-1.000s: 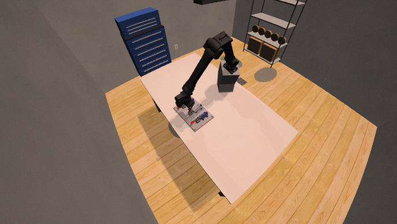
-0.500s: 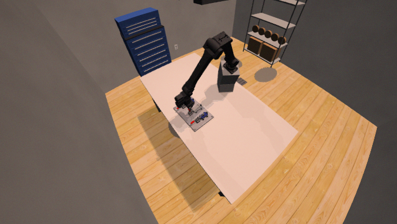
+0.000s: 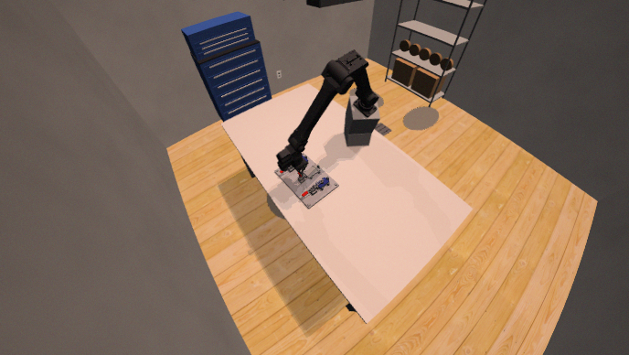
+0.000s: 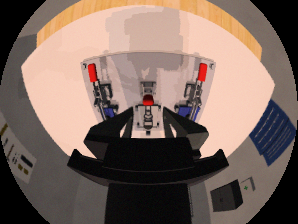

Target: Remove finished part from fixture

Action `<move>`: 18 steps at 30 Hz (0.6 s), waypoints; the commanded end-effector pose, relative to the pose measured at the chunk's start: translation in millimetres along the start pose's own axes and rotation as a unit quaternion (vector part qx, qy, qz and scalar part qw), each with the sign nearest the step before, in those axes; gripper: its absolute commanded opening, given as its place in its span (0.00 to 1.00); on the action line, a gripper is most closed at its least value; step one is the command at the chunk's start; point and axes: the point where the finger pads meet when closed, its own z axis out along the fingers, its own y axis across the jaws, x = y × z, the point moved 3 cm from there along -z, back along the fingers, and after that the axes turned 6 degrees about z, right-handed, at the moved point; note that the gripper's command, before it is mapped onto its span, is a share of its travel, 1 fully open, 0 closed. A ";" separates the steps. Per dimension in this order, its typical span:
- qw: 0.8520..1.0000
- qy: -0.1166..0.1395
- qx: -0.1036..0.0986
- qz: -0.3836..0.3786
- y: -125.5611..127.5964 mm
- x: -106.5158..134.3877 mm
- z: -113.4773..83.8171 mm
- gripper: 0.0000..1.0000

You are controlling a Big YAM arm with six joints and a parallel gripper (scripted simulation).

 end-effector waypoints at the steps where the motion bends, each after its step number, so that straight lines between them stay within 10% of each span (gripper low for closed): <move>1: 1.000 -0.016 -0.001 -0.016 5.6 -17.6 -1.8 0.45; 18: 1.000 -0.016 -0.001 -0.016 5.0 -17.3 -0.4 0.45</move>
